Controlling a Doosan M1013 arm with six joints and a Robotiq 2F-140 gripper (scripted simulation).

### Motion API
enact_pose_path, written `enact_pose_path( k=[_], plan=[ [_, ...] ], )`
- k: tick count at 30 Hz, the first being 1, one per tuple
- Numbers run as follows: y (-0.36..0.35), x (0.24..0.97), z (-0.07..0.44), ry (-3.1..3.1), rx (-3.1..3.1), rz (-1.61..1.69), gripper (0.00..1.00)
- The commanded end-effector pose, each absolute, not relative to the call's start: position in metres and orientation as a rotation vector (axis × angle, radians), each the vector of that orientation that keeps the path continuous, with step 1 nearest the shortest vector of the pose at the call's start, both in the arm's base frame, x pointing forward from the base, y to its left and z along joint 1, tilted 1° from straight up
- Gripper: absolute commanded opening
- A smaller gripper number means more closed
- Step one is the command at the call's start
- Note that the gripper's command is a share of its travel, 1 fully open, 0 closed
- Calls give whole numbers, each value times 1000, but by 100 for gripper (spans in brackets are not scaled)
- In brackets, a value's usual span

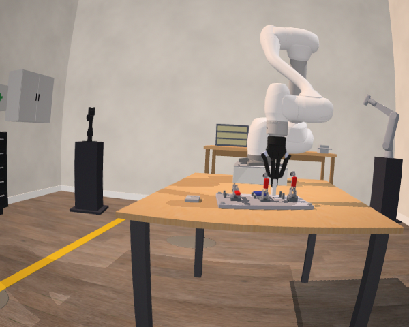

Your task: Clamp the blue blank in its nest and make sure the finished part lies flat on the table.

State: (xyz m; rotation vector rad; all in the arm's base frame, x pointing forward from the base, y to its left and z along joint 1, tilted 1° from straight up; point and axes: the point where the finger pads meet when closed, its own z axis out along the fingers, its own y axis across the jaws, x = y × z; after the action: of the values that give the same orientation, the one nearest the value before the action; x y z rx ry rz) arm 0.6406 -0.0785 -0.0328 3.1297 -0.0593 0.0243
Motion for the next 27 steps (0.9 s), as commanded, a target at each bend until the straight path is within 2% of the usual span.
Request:
enact_pose_path(
  k=[1,16,27],
  plan=[
    [-77,641,-33,-59,3130,25,0],
    [-77,640,6,-59,3130,25,0],
    [-77,640,7,-59,3130,25,0]
  ],
)
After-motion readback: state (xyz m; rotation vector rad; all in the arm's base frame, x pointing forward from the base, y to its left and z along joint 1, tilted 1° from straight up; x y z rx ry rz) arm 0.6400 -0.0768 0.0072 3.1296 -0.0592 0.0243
